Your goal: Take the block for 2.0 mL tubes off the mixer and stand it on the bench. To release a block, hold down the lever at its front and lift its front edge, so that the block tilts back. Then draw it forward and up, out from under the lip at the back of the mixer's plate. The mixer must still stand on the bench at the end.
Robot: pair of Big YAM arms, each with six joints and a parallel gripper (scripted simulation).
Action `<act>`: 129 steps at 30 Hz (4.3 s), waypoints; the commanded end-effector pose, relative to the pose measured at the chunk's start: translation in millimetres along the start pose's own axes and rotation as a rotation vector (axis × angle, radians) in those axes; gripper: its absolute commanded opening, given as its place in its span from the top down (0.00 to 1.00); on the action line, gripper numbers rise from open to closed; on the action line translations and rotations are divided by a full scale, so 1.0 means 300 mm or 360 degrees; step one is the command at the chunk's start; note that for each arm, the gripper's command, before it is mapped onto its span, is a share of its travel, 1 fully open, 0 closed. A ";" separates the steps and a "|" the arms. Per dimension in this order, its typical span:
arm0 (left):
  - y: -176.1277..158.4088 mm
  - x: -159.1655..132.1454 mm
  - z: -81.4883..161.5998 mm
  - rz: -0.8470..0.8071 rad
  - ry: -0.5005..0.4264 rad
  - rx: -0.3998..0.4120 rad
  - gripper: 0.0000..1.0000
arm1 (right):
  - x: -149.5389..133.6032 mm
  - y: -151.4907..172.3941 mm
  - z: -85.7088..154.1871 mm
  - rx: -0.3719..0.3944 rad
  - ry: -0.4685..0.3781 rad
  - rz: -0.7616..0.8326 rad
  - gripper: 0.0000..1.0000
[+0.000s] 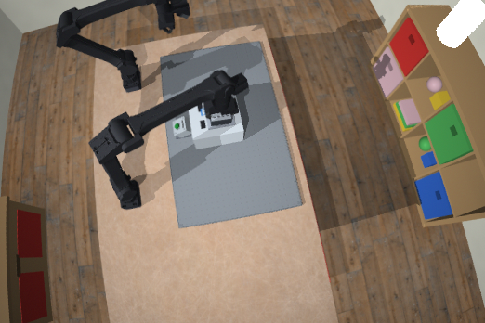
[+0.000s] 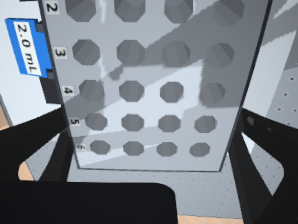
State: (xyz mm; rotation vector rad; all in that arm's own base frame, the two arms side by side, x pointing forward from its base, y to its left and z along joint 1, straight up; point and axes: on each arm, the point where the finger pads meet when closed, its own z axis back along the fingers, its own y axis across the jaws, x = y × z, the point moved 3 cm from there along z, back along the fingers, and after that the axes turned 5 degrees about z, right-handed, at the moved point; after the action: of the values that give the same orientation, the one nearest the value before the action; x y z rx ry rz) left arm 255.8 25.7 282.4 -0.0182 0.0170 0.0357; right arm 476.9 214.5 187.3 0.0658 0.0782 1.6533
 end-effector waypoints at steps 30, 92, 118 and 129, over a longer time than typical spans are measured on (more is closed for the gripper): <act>0.009 -0.002 0.025 0.0026 -0.0030 0.0003 1.00 | 0.014 -0.072 0.124 -0.0134 -0.0047 -0.0017 1.00; 0.011 -0.005 0.019 0.0027 -0.0019 0.0005 1.00 | 0.029 -0.086 0.162 -0.0174 -0.0064 0.0007 1.00; 0.010 -0.007 0.016 0.0025 -0.0013 0.0005 1.00 | 0.026 -0.058 0.242 -0.0241 -0.0089 0.0013 1.00; 0.010 -0.007 0.015 0.0025 -0.0011 0.0004 1.00 | 0.029 -0.062 0.229 -0.0229 -0.0086 0.0014 1.00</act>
State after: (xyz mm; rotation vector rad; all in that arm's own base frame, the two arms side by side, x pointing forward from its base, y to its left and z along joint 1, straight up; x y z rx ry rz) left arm 255.8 25.8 282.4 -0.0182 0.0170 0.0360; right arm 477.8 214.5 192.0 0.0647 0.0774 1.6532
